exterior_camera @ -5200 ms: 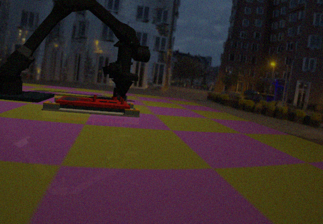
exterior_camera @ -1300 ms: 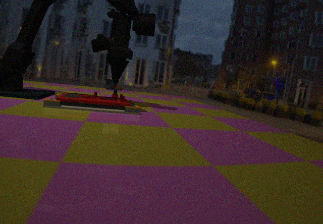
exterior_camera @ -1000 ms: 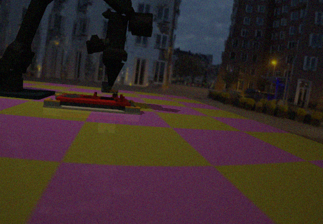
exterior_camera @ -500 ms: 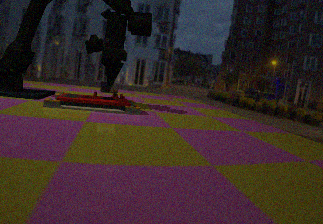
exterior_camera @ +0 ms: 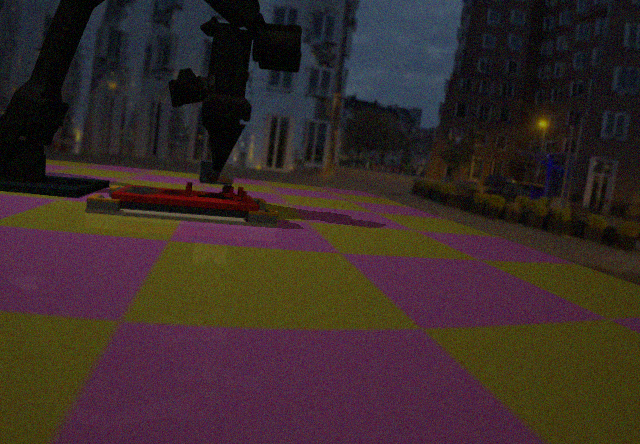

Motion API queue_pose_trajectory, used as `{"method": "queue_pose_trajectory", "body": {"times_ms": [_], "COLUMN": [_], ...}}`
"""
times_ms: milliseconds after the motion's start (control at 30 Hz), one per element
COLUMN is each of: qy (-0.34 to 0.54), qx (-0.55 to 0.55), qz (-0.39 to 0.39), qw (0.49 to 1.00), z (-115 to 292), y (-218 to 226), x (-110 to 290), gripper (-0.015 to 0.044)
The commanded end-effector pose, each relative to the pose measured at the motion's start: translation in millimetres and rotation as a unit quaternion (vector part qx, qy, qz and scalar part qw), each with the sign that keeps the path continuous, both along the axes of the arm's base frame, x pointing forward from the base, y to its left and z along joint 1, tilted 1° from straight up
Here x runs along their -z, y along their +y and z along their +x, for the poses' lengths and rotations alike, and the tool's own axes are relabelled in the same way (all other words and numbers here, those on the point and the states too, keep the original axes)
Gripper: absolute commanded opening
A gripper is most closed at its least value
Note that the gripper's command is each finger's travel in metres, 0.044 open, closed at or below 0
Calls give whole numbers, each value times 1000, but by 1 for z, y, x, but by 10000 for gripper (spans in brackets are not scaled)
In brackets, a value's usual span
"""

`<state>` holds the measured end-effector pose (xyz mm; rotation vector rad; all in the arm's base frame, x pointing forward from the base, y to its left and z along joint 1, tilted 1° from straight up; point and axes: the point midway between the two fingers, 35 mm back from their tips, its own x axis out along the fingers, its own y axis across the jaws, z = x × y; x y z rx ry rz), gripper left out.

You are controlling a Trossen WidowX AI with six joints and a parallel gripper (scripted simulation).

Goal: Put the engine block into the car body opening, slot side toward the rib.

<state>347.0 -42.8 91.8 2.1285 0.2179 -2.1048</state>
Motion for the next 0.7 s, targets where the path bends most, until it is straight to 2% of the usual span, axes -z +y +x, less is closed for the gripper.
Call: {"method": "queue_pose_trajectory", "body": {"times_ms": [0, 667], "qy": [-1, -1], "qx": [1, 3], "qz": [-2, -2], "qw": [1000, 1000], "z": [1, 1], "y": [0, 0], "x": [0, 2], "gripper": [158, 158]}}
